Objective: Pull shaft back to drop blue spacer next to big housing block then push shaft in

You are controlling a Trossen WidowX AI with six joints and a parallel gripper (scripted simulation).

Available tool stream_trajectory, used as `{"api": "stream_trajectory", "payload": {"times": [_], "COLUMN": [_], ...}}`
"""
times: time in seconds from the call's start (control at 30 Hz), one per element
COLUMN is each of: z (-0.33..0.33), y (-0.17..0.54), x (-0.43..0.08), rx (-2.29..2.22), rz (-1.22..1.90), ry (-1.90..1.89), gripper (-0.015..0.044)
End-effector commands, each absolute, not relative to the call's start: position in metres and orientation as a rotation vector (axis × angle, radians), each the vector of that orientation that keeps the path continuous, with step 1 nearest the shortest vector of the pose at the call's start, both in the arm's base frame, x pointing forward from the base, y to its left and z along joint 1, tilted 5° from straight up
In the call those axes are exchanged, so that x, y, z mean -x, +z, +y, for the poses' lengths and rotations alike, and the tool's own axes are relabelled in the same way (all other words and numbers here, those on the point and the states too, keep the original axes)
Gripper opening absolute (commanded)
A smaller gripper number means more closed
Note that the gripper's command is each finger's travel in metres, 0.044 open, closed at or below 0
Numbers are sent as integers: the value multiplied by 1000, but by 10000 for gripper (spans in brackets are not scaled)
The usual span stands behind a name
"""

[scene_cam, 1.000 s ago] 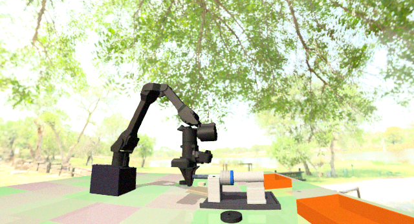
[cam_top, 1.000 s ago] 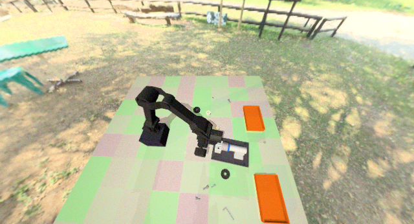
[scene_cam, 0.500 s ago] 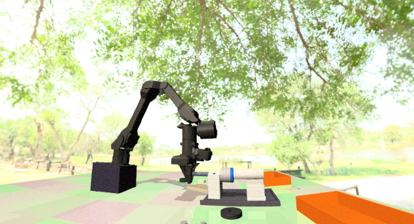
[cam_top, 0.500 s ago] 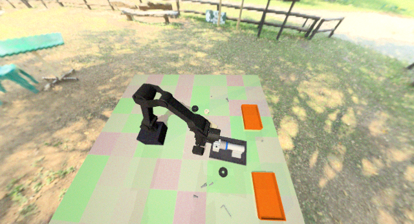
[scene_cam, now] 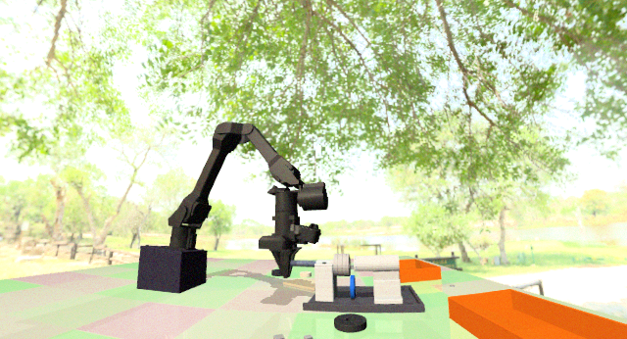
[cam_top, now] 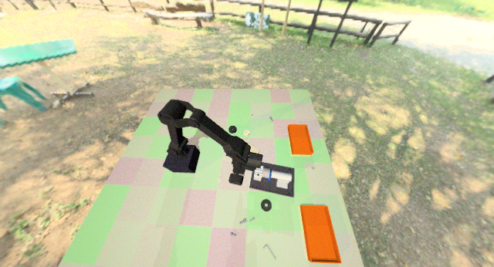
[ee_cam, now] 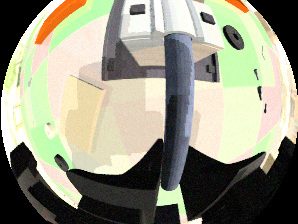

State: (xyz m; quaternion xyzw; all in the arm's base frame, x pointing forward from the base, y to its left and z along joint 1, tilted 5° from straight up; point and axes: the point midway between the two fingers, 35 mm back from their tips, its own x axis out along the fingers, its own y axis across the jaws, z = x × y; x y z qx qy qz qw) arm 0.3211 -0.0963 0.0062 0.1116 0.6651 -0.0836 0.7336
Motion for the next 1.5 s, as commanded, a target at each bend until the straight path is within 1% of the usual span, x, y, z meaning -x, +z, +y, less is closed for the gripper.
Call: {"api": "stream_trajectory", "payload": {"times": [0.0,1.47], "z": [-95,-98], "y": [5,8], "x": [-319,-328], "rx": [-245,-245], "rz": [1469,1468], "ry": [-180,-180], "gripper": [0,0]}}
